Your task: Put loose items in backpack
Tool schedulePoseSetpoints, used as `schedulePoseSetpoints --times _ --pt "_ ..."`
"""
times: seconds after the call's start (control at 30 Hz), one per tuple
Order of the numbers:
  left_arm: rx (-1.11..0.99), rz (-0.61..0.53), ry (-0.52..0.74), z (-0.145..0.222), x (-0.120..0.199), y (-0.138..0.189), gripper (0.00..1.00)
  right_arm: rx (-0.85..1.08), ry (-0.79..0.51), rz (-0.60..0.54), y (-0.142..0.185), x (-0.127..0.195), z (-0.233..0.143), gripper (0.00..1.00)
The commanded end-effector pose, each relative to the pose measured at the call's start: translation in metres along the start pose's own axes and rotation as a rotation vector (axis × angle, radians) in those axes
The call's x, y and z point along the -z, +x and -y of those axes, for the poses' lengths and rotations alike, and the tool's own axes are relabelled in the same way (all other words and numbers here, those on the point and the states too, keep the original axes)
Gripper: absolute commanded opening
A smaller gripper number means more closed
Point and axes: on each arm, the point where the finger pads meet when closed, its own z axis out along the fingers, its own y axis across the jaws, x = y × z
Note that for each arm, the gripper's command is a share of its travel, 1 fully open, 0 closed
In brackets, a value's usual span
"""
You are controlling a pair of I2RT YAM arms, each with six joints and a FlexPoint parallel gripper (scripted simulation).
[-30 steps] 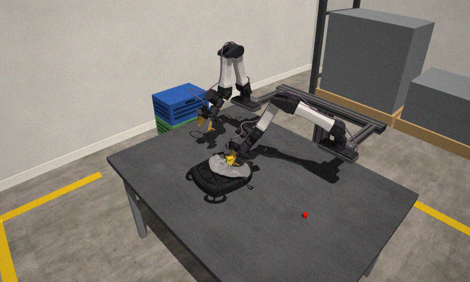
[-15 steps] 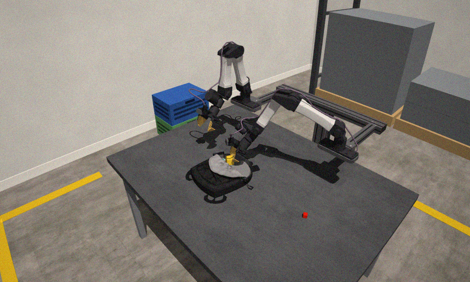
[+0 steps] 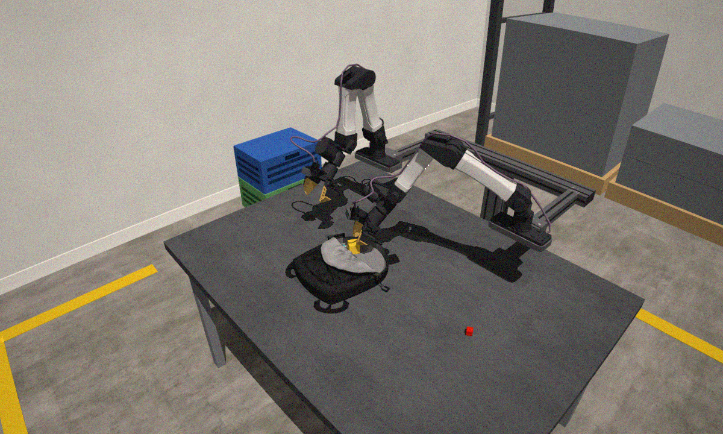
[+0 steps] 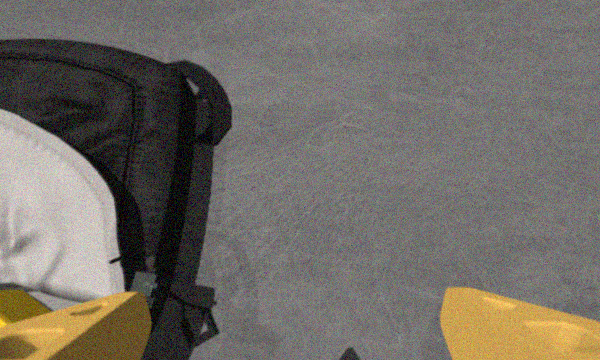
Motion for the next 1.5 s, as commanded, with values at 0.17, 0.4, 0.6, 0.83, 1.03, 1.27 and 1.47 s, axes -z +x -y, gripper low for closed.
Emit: schedulePoseSetpoints --times 0.17,0.4,0.6,0.83,1.03,1.27,1.47 --pt "0.037 0.075 0.042 0.0138 0.0186 -0.0483 0.56 0.0 -0.002 0.034 -0.012 0.0013 0.0018 0.9" --pt "0.037 0.076 0.042 0.0138 0.0179 -0.0498 0.56 0.0 -0.002 0.034 -0.012 0.0013 0.0018 0.9" --pt "0.037 0.077 0.042 0.0137 0.0175 -0.0506 0.56 0.0 -0.002 0.034 -0.012 0.0013 0.0018 0.9" --pt "0.035 0.076 0.044 0.0149 0.018 -0.0497 0.56 0.0 -0.002 0.034 -0.012 0.0013 0.0018 0.9" --pt "0.035 0.076 0.044 0.0149 0.018 -0.0497 0.56 0.0 -0.002 0.034 -0.012 0.0013 0.0018 0.9" --pt "0.035 0.077 0.044 0.0149 0.018 -0.0497 0.56 0.0 -0.002 0.034 -0.012 0.0013 0.0018 0.9" --pt "0.035 0.076 0.043 0.0144 0.0177 -0.0498 0.56 0.0 -0.002 0.034 -0.012 0.0013 0.0018 0.9"
